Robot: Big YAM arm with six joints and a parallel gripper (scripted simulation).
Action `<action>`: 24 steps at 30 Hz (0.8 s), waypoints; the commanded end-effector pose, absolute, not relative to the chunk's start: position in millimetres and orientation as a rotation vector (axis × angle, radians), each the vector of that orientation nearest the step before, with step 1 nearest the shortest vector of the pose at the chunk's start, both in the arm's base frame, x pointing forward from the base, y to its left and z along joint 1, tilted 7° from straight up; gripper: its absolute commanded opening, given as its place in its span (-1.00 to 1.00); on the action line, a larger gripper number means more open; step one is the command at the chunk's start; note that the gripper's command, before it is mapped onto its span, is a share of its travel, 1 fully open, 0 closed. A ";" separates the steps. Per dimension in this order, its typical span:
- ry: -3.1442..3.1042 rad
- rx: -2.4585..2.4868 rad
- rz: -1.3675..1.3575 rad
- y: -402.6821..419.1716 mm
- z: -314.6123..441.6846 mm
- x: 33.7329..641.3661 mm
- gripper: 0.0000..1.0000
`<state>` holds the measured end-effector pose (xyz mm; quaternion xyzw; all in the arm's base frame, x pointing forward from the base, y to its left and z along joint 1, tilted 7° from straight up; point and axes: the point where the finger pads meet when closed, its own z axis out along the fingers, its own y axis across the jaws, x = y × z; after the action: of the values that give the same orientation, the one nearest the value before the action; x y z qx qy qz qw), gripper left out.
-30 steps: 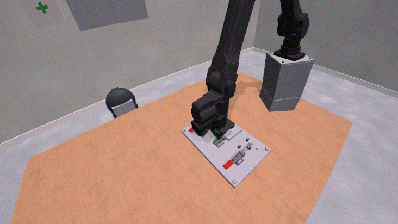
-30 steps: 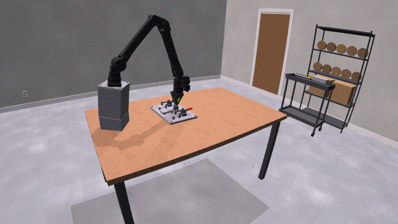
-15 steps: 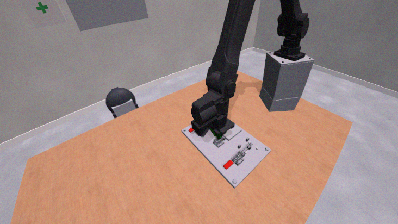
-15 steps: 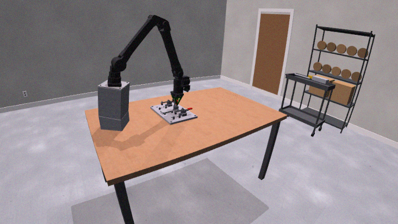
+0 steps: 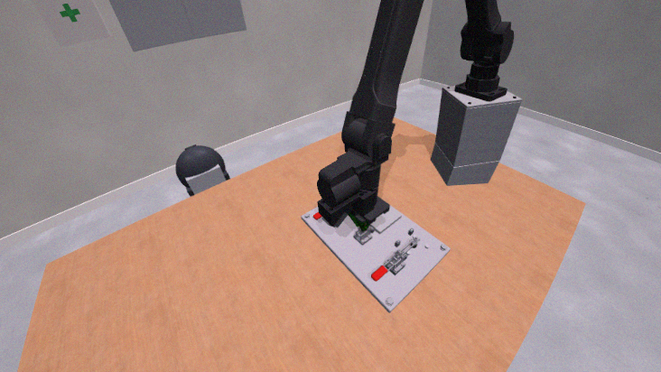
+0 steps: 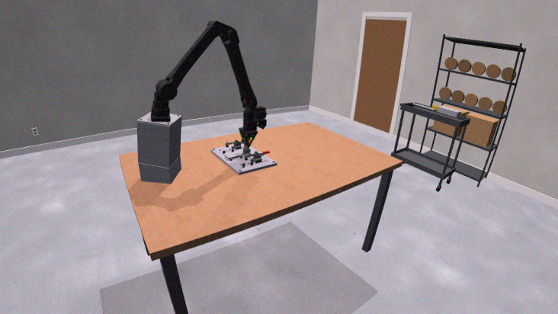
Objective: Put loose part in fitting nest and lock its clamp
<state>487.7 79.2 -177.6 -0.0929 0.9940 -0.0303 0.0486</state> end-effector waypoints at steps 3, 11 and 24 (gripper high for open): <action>2.998 -0.277 -0.087 78.4 -166.4 507.7 -1.00; 3.013 -0.279 -0.089 78.3 -173.0 506.0 -1.00; 3.015 -0.279 -0.090 79.5 -176.6 512.6 -1.00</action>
<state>488.6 79.3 -177.4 -0.0932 0.9943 -0.0310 0.0408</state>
